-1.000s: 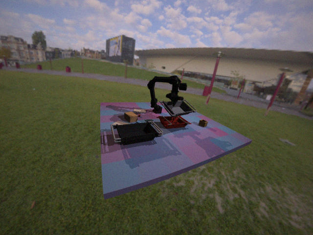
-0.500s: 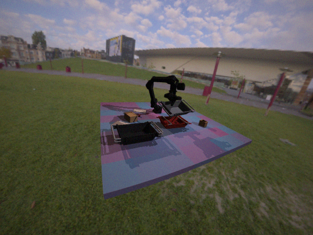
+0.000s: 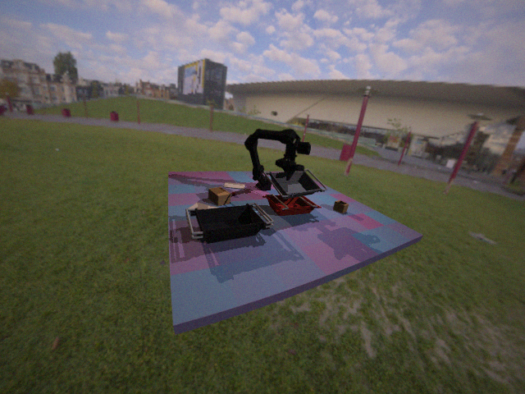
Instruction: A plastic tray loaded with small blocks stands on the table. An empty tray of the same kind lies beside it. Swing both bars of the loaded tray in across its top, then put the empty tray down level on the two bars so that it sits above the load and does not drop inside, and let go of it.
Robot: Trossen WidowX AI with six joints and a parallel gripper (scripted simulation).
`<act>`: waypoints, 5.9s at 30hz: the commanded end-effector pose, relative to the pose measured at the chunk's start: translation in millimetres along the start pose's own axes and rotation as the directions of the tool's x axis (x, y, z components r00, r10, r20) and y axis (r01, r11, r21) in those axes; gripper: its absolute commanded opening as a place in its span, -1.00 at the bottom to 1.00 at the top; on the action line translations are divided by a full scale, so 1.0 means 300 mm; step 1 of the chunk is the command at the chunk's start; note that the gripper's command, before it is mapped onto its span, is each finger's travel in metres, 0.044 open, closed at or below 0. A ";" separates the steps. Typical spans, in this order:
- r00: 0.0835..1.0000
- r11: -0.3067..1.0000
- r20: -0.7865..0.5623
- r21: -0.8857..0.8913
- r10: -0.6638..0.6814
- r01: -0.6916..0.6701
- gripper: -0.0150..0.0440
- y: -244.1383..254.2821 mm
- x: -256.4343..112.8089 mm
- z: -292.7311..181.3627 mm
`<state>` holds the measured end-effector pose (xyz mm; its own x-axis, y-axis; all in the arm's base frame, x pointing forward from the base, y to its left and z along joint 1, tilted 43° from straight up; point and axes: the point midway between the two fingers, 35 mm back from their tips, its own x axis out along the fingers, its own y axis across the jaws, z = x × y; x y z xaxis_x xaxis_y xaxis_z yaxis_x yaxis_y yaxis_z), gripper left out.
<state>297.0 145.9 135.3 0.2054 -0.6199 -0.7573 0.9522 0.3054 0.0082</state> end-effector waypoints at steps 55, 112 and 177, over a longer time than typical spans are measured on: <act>0.997 0.985 0.032 0.161 -0.075 0.069 -0.49 -0.052 0.189 -0.039; 0.997 0.985 0.032 0.161 -0.075 0.069 -0.49 -0.057 0.199 -0.044; 0.997 0.985 0.032 0.161 -0.075 0.069 -0.49 -0.067 0.222 -0.054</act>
<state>291.6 112.6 79.1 0.1682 -0.6620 -0.7304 0.9846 0.1490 0.0916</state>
